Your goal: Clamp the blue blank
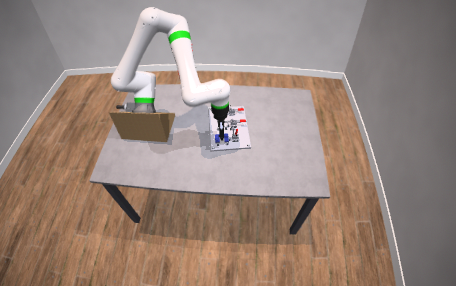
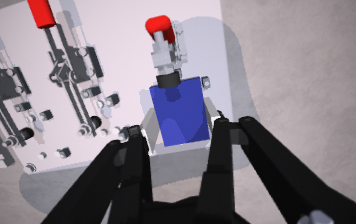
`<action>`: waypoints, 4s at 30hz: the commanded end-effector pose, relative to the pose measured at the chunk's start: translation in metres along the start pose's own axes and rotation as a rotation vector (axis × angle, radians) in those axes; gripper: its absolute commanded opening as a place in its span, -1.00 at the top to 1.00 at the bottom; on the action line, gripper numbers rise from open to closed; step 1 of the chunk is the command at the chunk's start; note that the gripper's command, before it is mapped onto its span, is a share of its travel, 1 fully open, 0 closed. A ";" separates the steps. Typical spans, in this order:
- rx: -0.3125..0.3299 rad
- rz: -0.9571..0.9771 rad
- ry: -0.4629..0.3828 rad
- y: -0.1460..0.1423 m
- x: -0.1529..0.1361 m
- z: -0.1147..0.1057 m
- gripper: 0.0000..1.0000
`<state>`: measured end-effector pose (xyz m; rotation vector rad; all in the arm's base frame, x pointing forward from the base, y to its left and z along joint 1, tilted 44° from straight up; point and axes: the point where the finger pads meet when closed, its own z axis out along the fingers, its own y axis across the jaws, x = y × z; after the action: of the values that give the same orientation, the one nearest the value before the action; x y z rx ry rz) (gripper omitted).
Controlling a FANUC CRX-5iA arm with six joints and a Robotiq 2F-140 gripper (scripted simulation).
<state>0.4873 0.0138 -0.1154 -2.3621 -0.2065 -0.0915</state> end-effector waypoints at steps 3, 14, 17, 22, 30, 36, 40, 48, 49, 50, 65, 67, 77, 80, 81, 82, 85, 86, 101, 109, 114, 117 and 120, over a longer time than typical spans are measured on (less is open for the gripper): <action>0.000 0.000 0.000 0.001 0.001 0.001 1.00; 0.000 0.000 0.000 0.001 0.001 0.001 1.00; 0.000 0.000 0.000 0.001 0.001 0.001 -0.16; 0.000 0.000 0.000 0.001 0.001 0.001 -0.16; 0.000 0.000 0.000 0.001 0.001 0.001 -0.16; 0.000 0.000 0.000 0.001 0.001 0.001 -0.16; 0.000 0.000 0.000 0.001 0.001 0.001 -0.16; 0.000 0.000 0.000 0.001 0.001 0.001 -0.16; 0.000 0.000 0.000 0.001 0.001 0.001 -0.16; 0.000 0.000 0.000 0.001 0.001 0.001 -0.16; 0.000 0.000 0.000 0.001 0.001 0.001 -0.16; 0.000 0.000 0.000 0.001 0.001 0.001 -0.16; 0.000 0.000 0.000 0.001 0.001 -0.008 -0.16; 0.000 0.000 0.000 0.001 0.001 -0.018 -0.16; 0.000 0.000 0.000 0.001 0.001 -0.022 -0.16; 0.000 0.000 0.000 0.001 0.001 -0.027 -0.16; 0.000 0.000 0.000 0.001 0.001 -0.039 -0.16; 0.000 0.000 0.000 0.001 0.001 -0.043 -0.16; 0.000 0.000 0.000 0.001 0.001 -0.059 -0.16; 0.000 0.000 0.000 0.001 0.001 -0.059 -0.16; 0.000 0.000 0.000 0.001 0.001 -0.059 1.00; 0.000 0.000 0.000 0.001 0.001 -0.059 1.00; 0.000 0.000 0.000 0.001 0.001 -0.059 1.00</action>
<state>0.4875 -0.0273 -0.0738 -2.3621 -0.2065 -0.0916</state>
